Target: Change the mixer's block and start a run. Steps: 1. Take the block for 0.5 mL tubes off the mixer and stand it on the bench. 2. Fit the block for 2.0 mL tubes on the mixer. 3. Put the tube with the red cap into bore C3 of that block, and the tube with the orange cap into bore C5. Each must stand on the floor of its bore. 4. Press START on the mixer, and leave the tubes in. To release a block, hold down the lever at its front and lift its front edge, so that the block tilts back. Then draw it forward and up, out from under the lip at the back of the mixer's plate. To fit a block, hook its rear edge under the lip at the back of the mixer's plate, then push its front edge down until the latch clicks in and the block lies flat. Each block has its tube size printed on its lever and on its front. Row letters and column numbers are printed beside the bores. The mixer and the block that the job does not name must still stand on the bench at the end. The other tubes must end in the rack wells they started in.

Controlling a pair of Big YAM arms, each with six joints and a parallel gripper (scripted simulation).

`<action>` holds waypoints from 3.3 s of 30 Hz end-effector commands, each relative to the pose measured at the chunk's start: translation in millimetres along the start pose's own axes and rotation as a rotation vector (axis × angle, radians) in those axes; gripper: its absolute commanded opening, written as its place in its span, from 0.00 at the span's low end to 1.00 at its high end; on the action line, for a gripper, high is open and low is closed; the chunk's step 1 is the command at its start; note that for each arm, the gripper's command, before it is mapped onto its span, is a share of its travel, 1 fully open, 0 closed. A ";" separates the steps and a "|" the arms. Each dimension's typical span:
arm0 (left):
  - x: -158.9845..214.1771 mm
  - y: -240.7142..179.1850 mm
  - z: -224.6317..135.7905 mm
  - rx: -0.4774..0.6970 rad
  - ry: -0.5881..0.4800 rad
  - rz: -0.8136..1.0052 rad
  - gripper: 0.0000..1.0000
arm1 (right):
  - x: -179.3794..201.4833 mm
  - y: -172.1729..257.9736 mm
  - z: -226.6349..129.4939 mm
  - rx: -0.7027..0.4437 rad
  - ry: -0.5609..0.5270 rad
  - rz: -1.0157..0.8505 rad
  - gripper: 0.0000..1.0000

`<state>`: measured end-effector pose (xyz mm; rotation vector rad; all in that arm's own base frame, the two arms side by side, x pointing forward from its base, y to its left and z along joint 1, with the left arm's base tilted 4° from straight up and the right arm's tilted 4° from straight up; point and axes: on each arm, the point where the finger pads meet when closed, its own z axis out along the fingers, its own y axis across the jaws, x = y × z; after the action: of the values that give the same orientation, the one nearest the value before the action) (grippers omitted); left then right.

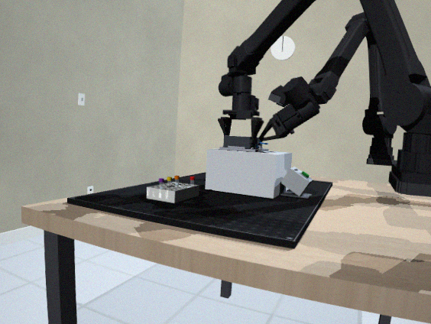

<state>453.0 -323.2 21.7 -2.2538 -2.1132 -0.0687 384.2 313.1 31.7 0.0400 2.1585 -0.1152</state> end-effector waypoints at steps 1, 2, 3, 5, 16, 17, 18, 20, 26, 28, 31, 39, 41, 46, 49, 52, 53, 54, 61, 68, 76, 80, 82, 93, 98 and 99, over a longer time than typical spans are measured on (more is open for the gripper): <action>0.3 15.0 0.1 0.004 -0.005 -0.005 0.00 | -9.2 20.3 -7.7 -0.039 -0.016 0.005 0.00; 0.3 15.0 0.1 0.004 -0.005 -0.005 0.00 | -8.3 20.4 -9.6 -0.043 -0.015 0.003 0.00; 0.3 15.1 0.0 0.004 -0.005 -0.005 0.00 | -6.3 20.1 -12.1 -0.044 -0.013 -0.002 0.00; 0.4 15.1 -0.1 0.004 -0.005 -0.005 0.00 | -2.7 19.6 -15.5 -0.048 -0.009 0.000 0.00; 0.4 15.3 -0.5 0.003 -0.004 -0.007 0.00 | 10.4 15.8 -22.7 -0.053 0.002 -0.032 0.00; 0.4 15.3 -0.5 0.003 -0.005 -0.007 0.00 | 11.7 14.7 -23.1 -0.053 0.003 -0.038 0.00; 0.3 15.2 -0.5 0.003 -0.005 -0.007 0.00 | 12.9 13.8 -23.6 -0.053 0.004 -0.044 0.00; 0.3 15.2 -0.6 0.003 -0.005 -0.007 0.00 | 15.5 11.8 -24.2 -0.051 0.007 -0.051 0.00; 0.4 15.1 -0.9 0.002 -0.005 -0.008 0.00 | 27.1 9.8 -20.6 -0.042 0.020 -0.077 0.00; 0.4 15.2 -1.0 0.002 -0.005 -0.008 0.00 | 31.5 9.2 -19.5 -0.040 0.025 -0.085 0.00; 0.4 15.2 -1.0 0.002 -0.005 -0.008 0.00 | 32.8 9.3 -19.6 -0.041 0.024 -0.080 0.00; 0.4 15.2 -1.3 0.001 -0.005 -0.009 0.00 | 31.8 4.6 -12.9 -0.026 0.028 -0.053 0.00; 0.4 15.2 -1.4 0.001 -0.005 -0.010 0.00 | 28.7 4.0 -10.2 -0.020 0.029 -0.058 0.00; 0.4 15.2 -1.6 0.001 -0.005 -0.010 0.00 | 11.1 5.7 -6.3 -0.019 0.014 -0.034 0.00; 0.4 15.2 -1.7 0.001 -0.005 -0.010 0.00 | 7.1 6.0 -5.9 -0.019 0.010 -0.026 0.00; 0.4 15.2 -1.8 0.001 -0.006 -0.011 0.00 | -5.2 7.5 -6.0 -0.019 -0.005 -0.007 0.00; 0.4 15.2 -1.9 0.001 -0.006 -0.011 0.00 | -8.8 8.7 -6.7 -0.021 -0.010 -0.001 0.00; 0.4 15.1 -1.8 0.001 -0.006 -0.011 0.00 | -10.8 9.7 -6.4 -0.021 -0.013 0.002 0.00; 0.4 15.3 -2.2 0.001 -0.005 -0.012 0.00 | -16.5 15.2 1.0 -0.017 -0.026 0.027 0.00; 0.4 15.3 -2.5 0.001 -0.005 -0.013 0.00 | -19.1 15.0 3.7 -0.013 -0.031 0.049 0.00; 0.4 15.3 -2.8 0.001 -0.005 -0.014 0.00 | -23.2 15.1 6.7 -0.010 -0.037 0.061 0.00; 0.4 15.3 -3.0 0.001 -0.005 -0.014 0.00 | -31.4 15.2 3.5 -0.017 -0.048 0.077 0.00; 0.4 15.3 -3.0 0.001 -0.005 -0.014 0.00 | -31.4 15.2 3.5 -0.017 -0.048 0.077 0.00; -1.1 15.6 -6.5 0.012 -0.015 -0.016 0.00 | 6.5 15.8 -16.6 -0.044 0.002 -0.032 0.00; -1.6 15.5 -7.6 0.017 -0.017 -0.016 0.00 | 13.2 13.4 -21.8 -0.045 0.006 -0.051 0.00; -1.6 15.5 -7.6 0.017 -0.017 -0.016 0.00 | 13.2 13.4 -21.8 -0.045 0.006 -0.051 0.00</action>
<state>453.4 -323.2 22.2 -2.2491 -2.1050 -0.0561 368.2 322.4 28.5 -0.0078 2.1675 -0.1030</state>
